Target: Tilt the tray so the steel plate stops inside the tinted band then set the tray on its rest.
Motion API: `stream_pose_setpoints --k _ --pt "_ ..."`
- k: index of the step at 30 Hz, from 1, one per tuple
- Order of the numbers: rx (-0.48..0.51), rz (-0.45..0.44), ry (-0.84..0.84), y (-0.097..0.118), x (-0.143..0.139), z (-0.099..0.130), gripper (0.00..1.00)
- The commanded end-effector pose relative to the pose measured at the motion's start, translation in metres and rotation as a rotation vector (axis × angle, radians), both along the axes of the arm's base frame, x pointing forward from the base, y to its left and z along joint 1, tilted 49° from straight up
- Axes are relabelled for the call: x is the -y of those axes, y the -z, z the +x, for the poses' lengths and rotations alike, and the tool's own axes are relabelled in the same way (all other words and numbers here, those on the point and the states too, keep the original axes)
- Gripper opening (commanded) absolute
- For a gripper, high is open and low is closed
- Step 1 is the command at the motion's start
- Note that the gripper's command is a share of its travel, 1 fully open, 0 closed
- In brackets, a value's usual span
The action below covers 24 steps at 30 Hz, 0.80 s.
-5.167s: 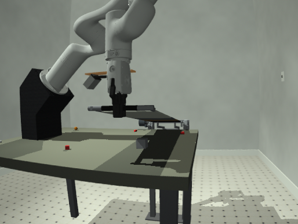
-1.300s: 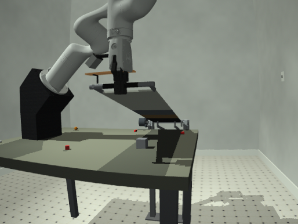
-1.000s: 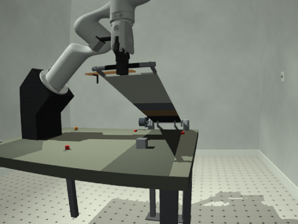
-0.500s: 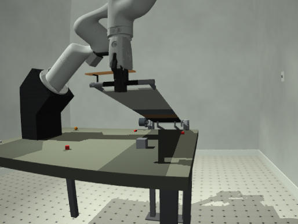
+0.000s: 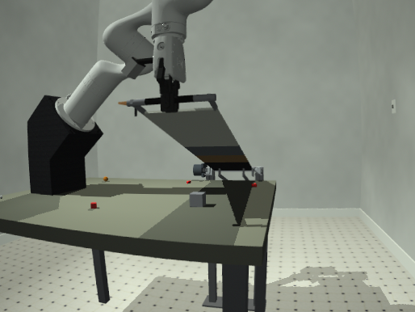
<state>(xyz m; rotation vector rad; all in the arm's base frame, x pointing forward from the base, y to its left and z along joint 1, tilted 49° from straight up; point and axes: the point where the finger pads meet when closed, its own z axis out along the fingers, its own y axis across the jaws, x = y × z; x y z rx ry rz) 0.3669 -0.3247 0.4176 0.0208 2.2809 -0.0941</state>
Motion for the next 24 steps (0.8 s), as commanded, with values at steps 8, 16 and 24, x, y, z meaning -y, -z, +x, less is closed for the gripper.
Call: stream_pose_setpoints --k 8,16,24 --pt "-0.001 0.0 -0.003 0.013 0.008 0.017 0.0" --pt "-0.001 0.0 -0.003 0.016 0.01 0.02 0.0" --pt "-0.001 0.0 -0.003 0.017 0.01 0.021 0.0"
